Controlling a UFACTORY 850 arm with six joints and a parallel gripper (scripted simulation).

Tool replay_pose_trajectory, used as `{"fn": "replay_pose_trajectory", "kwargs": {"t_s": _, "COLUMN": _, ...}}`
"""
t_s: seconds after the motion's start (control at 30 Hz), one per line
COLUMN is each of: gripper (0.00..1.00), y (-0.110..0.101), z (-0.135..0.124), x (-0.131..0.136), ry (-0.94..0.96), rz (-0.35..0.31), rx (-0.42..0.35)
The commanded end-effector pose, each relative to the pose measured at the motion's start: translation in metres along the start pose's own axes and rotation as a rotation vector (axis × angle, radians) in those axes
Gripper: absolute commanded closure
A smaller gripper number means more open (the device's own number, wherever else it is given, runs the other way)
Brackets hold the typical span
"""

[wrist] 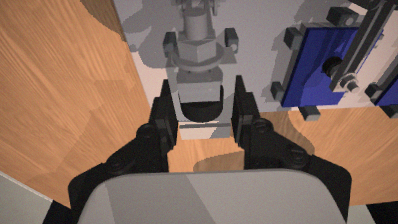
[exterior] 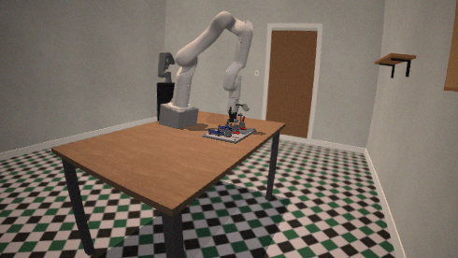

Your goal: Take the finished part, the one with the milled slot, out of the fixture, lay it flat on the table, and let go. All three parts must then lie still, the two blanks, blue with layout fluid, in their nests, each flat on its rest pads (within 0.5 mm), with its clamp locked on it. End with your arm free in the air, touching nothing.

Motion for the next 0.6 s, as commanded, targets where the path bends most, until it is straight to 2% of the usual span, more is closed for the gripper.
{"fn": "replay_pose_trajectory", "kwargs": {"t_s": 0.0, "gripper": 1.0, "y": -0.002, "z": 0.0, "x": 0.0, "ry": 0.0, "rz": 0.0, "rx": 0.001}}
{"fn": "replay_pose_trajectory", "kwargs": {"t_s": 0.57, "gripper": 1.0, "y": -0.029, "z": -0.006, "x": 0.0, "ry": 0.0, "rz": 0.0, "rx": 0.001}}
Point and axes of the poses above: the point where the finger pads meet when closed, its own y axis out along the fingers, its own x axis across the jaws, z = x × y, the point moved 3 cm from there along -y, back along the fingers, and after that the axes turned 3 degrees about y, right-handed, at the moved point
